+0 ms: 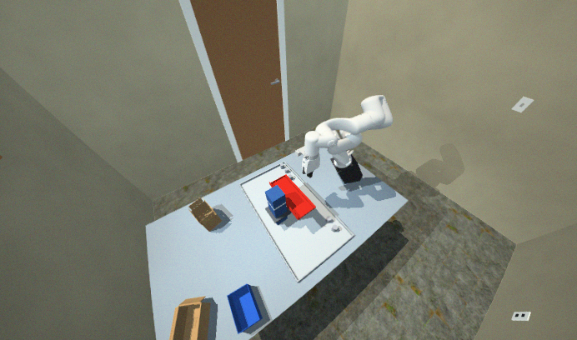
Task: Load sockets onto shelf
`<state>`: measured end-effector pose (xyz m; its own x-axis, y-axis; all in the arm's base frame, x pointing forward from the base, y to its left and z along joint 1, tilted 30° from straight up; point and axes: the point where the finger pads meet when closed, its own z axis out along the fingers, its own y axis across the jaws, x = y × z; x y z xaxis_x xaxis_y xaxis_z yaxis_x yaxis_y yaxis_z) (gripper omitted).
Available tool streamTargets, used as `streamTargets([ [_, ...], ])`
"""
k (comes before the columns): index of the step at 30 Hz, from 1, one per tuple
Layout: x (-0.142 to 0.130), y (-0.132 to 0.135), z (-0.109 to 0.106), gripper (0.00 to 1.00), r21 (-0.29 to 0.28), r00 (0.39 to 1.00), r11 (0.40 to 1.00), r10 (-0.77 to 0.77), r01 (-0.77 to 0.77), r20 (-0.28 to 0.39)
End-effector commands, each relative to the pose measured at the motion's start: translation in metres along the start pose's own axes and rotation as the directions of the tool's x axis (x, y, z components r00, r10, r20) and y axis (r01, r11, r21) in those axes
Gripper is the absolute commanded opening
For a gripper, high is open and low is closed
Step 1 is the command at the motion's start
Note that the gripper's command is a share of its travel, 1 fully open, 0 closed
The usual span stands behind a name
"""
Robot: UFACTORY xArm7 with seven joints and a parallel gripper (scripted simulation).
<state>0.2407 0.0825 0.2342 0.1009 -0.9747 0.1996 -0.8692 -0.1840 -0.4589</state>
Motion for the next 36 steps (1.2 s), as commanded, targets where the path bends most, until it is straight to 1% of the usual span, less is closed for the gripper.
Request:
streamTargets([
  [1,-0.001,-0.001,-0.001,0.0,0.003,1.0,1.0,-0.001,0.001,0.001],
  [11,-0.001,-0.001,-0.001,0.0,0.003,1.0,1.0,-0.001,0.001,0.001],
  [12,-0.001,-0.001,-0.001,1.0,0.003,1.0,1.0,-0.001,0.001,0.001],
  [28,-0.004,0.001,-0.002,1.0,-0.005,1.0,1.0,0.001,-0.001,0.008],
  [32,-0.015,0.009,-0.004,1.0,-0.031,1.0,0.999,0.009,-0.008,0.027],
  [36,-0.034,0.025,-0.009,1.0,-0.083,0.998,0.996,0.022,-0.017,0.056],
])
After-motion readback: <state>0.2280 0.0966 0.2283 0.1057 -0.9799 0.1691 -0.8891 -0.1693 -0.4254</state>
